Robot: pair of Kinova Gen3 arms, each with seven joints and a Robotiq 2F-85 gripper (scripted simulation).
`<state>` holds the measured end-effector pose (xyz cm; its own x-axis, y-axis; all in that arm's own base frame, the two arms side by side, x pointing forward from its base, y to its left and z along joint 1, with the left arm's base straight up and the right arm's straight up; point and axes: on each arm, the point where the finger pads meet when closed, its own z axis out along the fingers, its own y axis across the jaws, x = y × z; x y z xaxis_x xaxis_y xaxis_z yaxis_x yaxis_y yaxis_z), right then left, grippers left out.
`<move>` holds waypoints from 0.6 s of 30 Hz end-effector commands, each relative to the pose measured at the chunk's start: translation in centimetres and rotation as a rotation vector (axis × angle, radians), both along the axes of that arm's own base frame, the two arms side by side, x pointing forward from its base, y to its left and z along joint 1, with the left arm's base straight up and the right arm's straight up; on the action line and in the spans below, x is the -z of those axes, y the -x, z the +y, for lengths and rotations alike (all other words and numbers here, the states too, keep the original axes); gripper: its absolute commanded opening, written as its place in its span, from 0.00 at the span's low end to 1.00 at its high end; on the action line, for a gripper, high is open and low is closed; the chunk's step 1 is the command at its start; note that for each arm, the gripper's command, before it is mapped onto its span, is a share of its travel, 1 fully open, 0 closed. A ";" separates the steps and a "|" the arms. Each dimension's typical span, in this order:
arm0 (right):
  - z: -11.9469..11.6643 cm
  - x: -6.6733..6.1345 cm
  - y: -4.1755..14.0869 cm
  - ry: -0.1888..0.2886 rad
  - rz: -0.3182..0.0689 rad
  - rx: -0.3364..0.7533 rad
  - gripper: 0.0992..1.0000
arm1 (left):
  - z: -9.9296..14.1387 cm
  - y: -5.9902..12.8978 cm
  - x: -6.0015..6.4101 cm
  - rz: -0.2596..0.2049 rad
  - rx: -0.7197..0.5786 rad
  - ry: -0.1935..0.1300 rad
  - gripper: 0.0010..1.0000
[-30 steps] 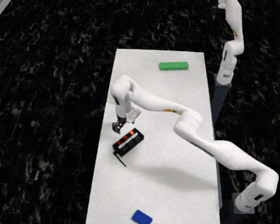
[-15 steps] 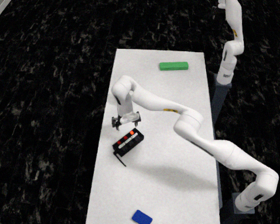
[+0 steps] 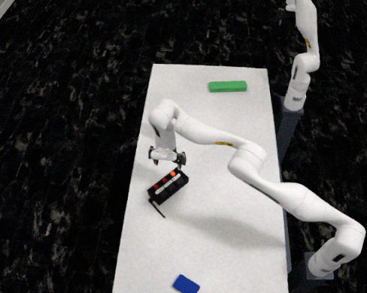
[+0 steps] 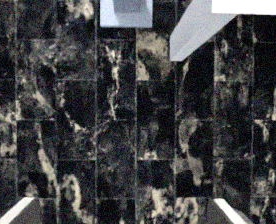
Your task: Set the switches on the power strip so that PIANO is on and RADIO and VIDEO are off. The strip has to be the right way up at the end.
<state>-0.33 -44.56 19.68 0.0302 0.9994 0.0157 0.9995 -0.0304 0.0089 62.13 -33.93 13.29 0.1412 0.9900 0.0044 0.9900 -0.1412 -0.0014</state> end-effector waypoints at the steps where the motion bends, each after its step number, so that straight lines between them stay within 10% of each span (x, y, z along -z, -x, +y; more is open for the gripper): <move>1: 0.0 -0.1 0.0 0.002 0.000 0.000 1.00 | -0.7 0.2 0.5 -0.003 0.127 0.002 1.00; 18: 0.0 -0.1 0.0 0.002 0.000 0.000 1.00 | -1.7 0.6 1.5 -0.004 0.479 0.003 1.00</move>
<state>-0.33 -44.56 19.68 0.0302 0.9994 0.0157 0.9995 -0.0304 0.0089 61.66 -35.14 12.10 0.5369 0.8437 0.0019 0.8437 -0.5369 -0.0017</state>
